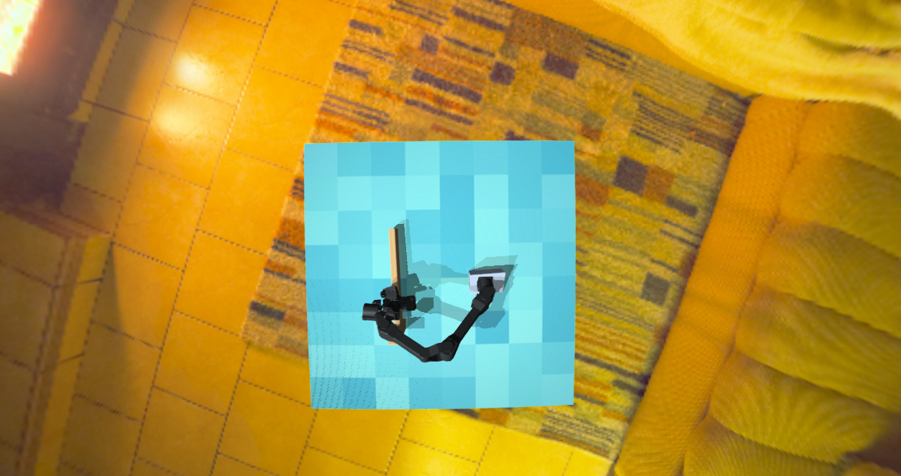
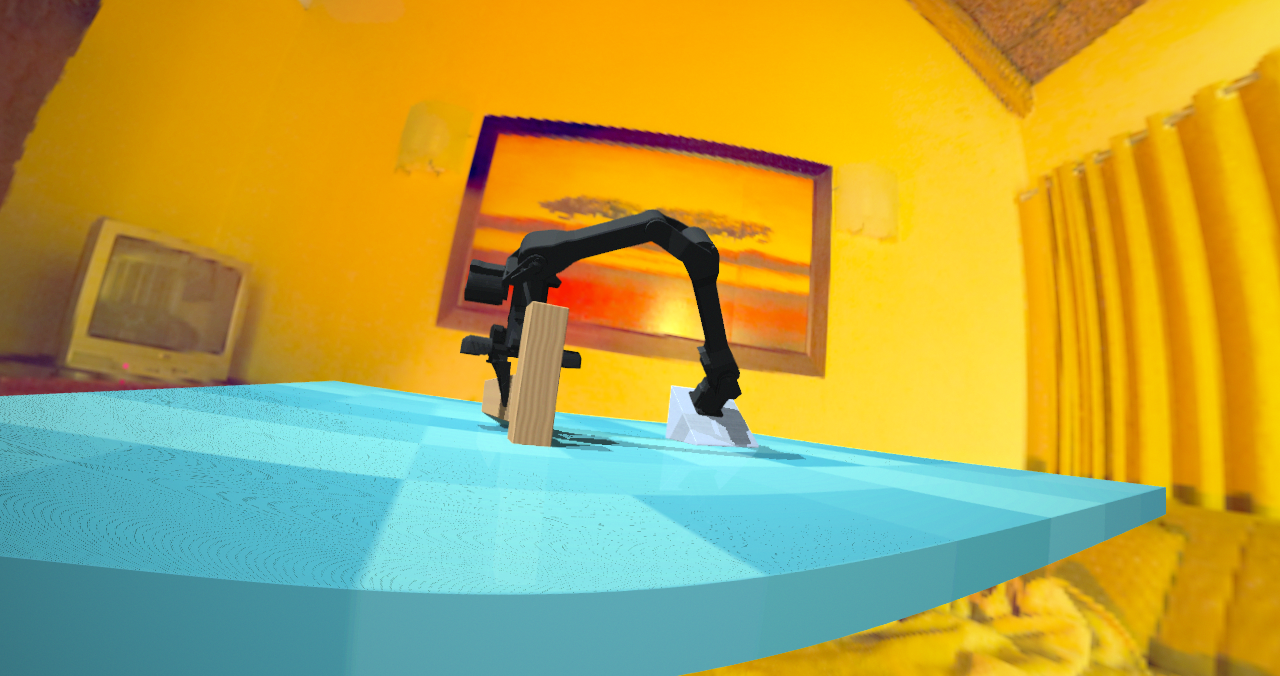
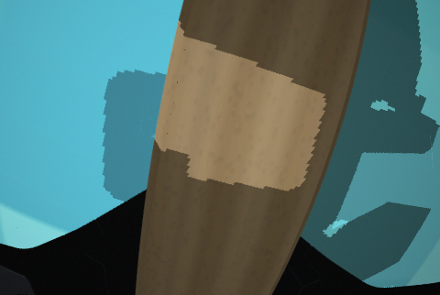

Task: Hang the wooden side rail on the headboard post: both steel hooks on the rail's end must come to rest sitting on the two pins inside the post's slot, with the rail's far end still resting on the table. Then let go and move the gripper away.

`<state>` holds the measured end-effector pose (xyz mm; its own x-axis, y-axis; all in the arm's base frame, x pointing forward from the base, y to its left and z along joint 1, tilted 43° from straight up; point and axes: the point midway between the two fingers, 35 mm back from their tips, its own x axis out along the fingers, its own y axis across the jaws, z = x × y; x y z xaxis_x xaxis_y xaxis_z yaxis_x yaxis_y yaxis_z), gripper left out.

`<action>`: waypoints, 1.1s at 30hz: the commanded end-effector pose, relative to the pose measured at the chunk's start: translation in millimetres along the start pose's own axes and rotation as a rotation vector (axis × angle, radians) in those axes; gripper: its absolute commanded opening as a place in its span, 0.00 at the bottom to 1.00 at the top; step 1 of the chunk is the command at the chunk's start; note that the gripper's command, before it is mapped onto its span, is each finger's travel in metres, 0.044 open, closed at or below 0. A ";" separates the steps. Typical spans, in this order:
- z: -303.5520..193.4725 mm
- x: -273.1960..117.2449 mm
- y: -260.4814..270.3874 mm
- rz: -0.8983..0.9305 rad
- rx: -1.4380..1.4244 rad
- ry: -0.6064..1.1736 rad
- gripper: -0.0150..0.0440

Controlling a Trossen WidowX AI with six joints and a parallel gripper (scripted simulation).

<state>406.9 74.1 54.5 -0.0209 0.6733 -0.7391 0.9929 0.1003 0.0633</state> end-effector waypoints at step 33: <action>-5.7 -3.0 2.4 0.012 -0.005 0.005 0.25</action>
<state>407.2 75.9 56.8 -0.0206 0.6733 -0.7391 0.9931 0.0990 0.0626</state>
